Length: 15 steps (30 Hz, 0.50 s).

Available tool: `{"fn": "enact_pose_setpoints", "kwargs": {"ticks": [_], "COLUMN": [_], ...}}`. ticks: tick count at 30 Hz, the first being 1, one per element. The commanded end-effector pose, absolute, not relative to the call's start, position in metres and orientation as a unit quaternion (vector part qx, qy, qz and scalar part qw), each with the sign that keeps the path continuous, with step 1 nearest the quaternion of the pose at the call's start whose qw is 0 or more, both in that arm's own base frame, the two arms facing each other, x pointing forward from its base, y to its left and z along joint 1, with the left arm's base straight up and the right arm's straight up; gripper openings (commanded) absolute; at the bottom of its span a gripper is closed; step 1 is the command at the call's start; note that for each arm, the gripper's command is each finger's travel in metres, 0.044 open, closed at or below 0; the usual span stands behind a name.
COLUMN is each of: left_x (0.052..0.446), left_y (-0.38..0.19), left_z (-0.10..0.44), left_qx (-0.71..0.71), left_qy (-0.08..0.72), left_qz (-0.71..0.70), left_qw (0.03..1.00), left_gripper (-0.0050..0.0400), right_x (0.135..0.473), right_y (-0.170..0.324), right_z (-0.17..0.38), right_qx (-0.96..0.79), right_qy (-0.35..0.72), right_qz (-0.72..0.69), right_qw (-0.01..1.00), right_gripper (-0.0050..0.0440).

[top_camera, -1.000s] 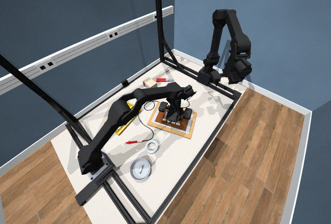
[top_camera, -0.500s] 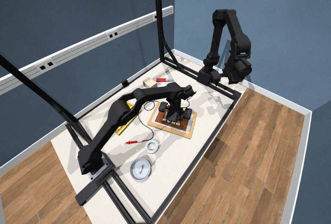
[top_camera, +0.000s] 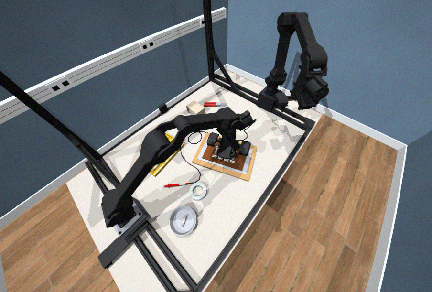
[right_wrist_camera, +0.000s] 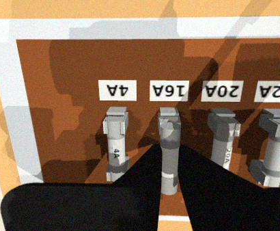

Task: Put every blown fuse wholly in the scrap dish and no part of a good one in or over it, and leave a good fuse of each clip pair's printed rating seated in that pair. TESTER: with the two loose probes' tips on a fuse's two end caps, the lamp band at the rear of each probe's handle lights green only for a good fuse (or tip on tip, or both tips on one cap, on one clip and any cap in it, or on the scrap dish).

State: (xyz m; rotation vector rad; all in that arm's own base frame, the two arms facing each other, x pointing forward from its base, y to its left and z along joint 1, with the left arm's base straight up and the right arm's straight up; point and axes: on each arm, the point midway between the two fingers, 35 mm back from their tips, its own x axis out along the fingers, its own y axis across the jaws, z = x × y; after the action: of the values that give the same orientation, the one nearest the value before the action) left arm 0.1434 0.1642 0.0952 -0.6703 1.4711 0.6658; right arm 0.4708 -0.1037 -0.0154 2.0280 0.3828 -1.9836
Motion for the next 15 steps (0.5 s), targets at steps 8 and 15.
{"fn": "enact_pose_setpoints", "kwargs": {"ticks": [8,15], "left_x": [0.1458,0.1458], "left_y": [0.1677,0.1677], "left_z": [0.1009,0.1009], "left_qx": [-0.291,-0.291], "left_qy": [0.638,0.638], "left_qz": [0.296,0.296], "left_qw": [0.649,0.649], "left_gripper": [0.0400,0.0400], "right_x": [0.4649,0.4645], "right_y": [-0.1040,-0.1041], "right_z": [-0.0272,-0.0277], "right_qx": [0.695,0.695], "right_qy": [0.135,0.135], "right_qz": [-0.693,-0.693], "right_qw": [0.136,0.136], "right_gripper": [-0.0050,-0.0050]}}
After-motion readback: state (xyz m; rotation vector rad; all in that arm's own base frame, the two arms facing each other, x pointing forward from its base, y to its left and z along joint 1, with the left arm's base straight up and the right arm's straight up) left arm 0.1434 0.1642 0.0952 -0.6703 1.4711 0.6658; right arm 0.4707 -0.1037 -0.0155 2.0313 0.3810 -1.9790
